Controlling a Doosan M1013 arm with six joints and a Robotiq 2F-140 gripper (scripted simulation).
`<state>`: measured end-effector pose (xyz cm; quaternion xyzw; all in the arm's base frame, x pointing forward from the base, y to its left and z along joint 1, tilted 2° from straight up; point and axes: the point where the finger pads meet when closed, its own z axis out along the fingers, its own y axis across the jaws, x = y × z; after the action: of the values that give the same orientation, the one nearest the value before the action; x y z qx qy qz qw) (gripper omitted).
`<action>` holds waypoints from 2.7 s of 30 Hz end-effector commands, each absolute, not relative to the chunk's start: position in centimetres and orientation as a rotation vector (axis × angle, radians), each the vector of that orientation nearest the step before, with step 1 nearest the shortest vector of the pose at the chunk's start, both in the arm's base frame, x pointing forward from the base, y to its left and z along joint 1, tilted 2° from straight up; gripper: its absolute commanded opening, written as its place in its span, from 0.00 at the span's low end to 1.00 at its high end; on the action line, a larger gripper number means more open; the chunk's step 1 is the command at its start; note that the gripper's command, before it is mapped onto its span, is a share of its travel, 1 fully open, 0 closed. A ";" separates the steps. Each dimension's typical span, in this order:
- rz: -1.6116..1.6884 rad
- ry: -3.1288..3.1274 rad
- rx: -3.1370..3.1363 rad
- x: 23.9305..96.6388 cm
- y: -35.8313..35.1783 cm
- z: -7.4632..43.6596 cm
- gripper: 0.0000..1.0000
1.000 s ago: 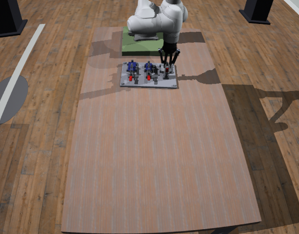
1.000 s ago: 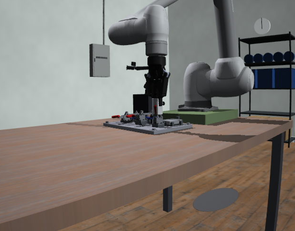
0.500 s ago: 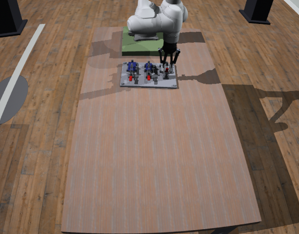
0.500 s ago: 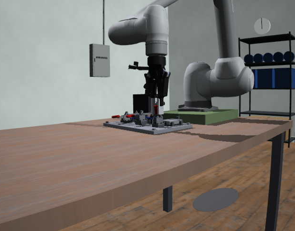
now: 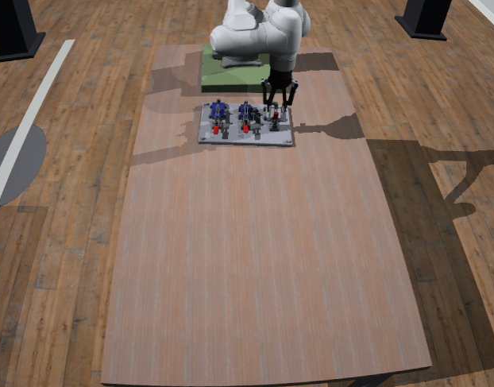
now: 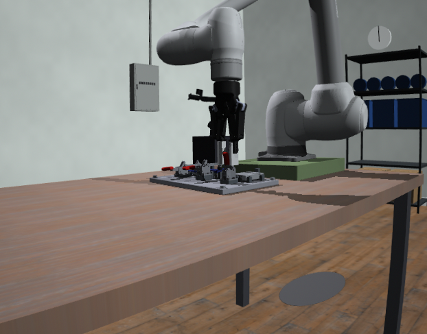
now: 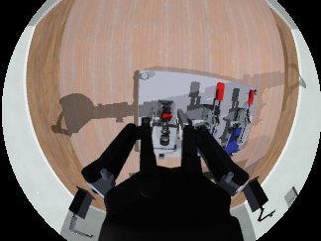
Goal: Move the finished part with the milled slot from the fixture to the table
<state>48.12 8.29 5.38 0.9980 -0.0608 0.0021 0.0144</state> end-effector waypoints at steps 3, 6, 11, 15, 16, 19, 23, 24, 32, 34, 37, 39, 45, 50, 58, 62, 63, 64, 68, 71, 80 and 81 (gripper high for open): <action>0.006 -0.189 3.107 48.1 8.3 5.4 0.28; 0.006 -0.189 3.107 48.1 8.3 5.4 0.28; 0.006 -0.189 3.107 48.1 8.3 5.4 0.28; 0.006 -0.189 3.107 48.1 8.3 5.5 0.28; 0.006 -0.189 3.107 48.1 8.3 5.5 0.28; 0.006 -0.189 3.107 48.1 8.3 6.0 0.28; 0.006 -0.189 3.107 48.1 8.3 6.9 0.28; 0.006 -0.189 3.107 48.1 8.3 7.2 0.28; 0.006 -0.189 3.107 48.1 8.4 9.0 0.28; 0.006 -0.189 3.107 48.1 8.4 9.5 0.28; 0.006 -0.189 3.107 48.1 8.4 10.1 0.28; 0.006 -0.189 3.107 48.1 8.4 10.3 0.28; 0.006 -0.189 3.107 48.1 8.4 10.4 0.28; 0.006 -0.189 3.107 48.1 8.4 10.4 0.28; 0.006 -0.189 3.107 48.1 8.4 10.4 0.28; 0.006 -0.189 3.107 48.1 8.4 10.4 0.28; 0.006 -0.189 3.107 48.1 8.4 10.4 0.28; 0.006 -0.189 3.107 48.1 8.4 10.4 0.28; 0.006 -0.189 3.107 48.1 8.4 10.4 0.28; 0.006 -0.189 3.107 48.1 8.4 10.4 0.28; 0.006 -0.189 3.107 48.1 8.4 10.4 0.58; 0.006 -0.189 3.107 48.1 8.4 10.4 0.58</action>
<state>48.11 8.43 10.37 0.9980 -0.0608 0.0021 0.0144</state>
